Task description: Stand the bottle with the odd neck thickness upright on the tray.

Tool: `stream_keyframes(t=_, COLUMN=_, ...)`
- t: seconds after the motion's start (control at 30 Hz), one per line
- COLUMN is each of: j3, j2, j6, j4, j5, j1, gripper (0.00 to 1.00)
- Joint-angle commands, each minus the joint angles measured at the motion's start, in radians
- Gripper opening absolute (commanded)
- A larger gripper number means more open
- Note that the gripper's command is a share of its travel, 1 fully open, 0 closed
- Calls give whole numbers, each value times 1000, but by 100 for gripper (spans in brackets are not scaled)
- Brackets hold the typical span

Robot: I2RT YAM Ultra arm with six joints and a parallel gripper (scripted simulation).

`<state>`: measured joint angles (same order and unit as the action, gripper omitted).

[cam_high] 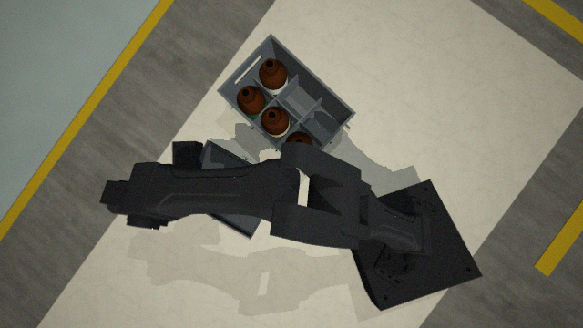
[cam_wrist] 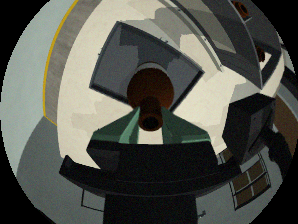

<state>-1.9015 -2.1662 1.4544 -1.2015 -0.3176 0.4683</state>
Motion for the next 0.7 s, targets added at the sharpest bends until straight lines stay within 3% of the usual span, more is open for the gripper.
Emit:
stream_keyframes(t=0.0, j3=-55, j2=29, j6=5, j4=0, j5=-14, j1=28, gripper=0)
stream_keyframes(t=0.67, j3=-88, j2=9, j6=12, j4=-24, j5=-14, j1=33, gripper=0)
